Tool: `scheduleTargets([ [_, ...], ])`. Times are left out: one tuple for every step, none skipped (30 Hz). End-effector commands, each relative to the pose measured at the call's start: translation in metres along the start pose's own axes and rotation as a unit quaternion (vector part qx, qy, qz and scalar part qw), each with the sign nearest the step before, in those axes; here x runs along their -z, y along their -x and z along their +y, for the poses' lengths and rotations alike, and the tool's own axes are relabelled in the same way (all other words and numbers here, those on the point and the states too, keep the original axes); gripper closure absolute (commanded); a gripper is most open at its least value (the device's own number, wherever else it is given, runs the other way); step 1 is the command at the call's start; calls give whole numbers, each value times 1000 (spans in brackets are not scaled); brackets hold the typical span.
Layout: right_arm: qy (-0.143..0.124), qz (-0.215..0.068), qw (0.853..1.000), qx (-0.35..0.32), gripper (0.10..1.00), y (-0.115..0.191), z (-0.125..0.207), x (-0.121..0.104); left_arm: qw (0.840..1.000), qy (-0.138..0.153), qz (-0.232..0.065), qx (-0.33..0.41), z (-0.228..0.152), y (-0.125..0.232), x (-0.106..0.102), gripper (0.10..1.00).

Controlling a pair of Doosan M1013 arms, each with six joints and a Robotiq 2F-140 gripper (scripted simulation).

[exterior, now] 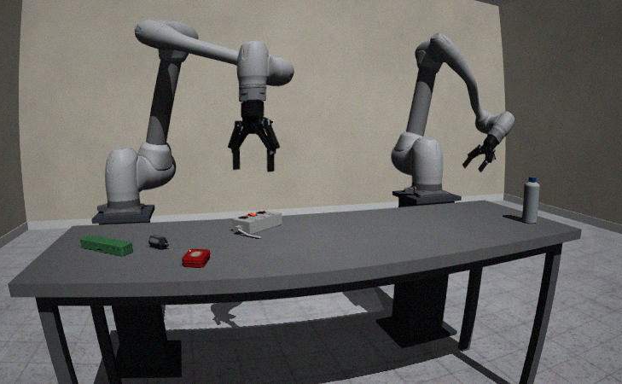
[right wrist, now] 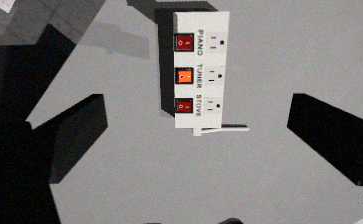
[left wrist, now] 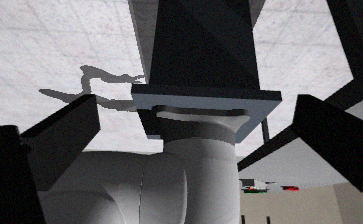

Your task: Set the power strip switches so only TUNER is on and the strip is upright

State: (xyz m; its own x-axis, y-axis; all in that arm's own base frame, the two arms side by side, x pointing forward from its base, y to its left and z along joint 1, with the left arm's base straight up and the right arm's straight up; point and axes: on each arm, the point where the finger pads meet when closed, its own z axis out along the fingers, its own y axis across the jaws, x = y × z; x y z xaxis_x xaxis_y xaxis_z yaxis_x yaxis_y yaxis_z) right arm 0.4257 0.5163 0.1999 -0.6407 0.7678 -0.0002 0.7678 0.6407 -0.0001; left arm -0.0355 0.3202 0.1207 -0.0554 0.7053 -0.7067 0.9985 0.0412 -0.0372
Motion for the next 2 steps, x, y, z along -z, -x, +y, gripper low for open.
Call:
scheduleTargets([
  [1, 0, 1000, 0, 98, 0, 0, 1, 1000, 0, 0, 0, 0, 0, 0, 98],
  [1, 0, 1000, 0, 98, 0, 0, 1, 1000, 0, 0, 0, 0, 0, 0, 98],
])
